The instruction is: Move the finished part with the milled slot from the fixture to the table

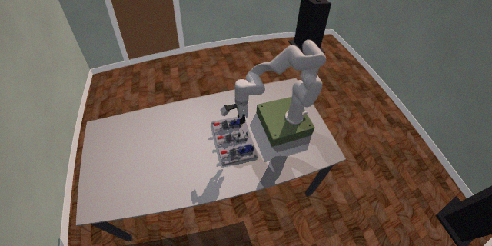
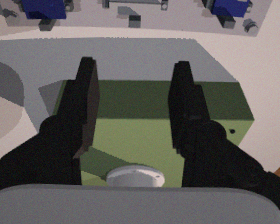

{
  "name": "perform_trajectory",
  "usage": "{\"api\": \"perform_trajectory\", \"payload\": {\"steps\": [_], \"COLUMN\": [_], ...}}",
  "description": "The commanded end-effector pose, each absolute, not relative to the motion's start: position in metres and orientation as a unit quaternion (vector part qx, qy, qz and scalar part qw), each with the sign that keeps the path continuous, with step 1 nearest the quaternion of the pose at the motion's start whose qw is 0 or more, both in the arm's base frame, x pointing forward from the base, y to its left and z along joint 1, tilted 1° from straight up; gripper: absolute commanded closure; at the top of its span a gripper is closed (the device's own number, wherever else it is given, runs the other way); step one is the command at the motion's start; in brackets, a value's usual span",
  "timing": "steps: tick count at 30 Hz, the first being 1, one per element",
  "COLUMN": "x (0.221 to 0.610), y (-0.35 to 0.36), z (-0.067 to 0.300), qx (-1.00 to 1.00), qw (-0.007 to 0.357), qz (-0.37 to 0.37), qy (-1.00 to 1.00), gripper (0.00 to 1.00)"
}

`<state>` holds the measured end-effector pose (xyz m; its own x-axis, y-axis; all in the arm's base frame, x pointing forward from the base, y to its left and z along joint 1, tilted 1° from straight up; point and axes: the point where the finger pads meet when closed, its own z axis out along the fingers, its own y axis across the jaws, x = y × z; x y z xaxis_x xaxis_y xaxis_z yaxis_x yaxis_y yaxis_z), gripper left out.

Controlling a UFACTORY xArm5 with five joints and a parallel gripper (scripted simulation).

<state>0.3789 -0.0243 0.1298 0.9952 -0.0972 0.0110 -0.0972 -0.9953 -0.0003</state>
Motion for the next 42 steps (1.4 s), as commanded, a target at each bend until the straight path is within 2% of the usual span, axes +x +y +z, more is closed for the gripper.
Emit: {"api": "perform_trajectory", "payload": {"steps": [1,12,31,42], "x": [0.380,0.381,0.392,0.458], "y": [-0.024,-0.024,-0.025,-0.032], "z": [0.125,0.081,0.072,0.073], "qx": [0.999,0.999,0.999,0.999], "qw": [0.000,0.000,0.000,0.000], "qz": [0.007,0.007,0.007,0.007], "qy": [-0.049,-0.049,-0.049,-0.049], "gripper": [0.53,0.53,0.53,0.53]}}
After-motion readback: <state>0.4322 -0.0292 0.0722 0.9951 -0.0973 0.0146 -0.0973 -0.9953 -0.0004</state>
